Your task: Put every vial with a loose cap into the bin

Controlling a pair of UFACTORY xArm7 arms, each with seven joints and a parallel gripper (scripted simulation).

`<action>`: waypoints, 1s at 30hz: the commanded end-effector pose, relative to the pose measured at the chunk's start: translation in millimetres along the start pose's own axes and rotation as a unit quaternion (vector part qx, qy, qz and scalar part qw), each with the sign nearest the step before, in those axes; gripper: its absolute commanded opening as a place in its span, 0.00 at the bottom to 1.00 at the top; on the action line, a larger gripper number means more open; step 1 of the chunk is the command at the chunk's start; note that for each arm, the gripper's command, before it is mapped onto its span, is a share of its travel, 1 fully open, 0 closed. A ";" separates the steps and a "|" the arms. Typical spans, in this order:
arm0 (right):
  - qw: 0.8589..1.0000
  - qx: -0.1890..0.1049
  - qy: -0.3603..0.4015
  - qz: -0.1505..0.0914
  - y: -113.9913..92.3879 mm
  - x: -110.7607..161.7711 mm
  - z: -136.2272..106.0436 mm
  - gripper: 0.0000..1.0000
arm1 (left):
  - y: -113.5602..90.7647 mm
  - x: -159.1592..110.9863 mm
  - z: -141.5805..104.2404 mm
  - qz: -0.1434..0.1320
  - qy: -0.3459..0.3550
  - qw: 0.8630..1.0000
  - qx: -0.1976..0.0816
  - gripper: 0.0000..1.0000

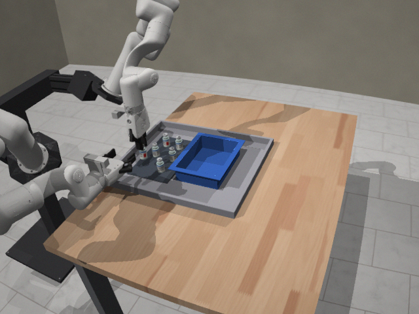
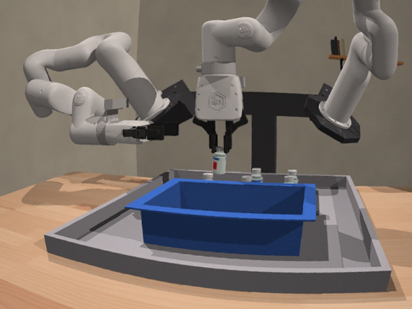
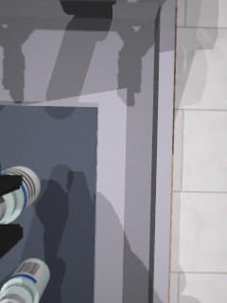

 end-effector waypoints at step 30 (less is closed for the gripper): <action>1.000 0.001 -0.001 0.001 0.9 0.4 1.4 1.00 | -72.1 -1.3 0.3 0.002 0.000 1.000 -0.001 0.23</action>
Point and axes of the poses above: on each arm, the point where the finger pads meet when closed, its own y axis out along the fingers, its own x axis across the jaws, z = x × y, the point moved 3 cm from there along -y, back along the fingers, and after that the axes turned 4 degrees about -y, right-handed, at the moved point
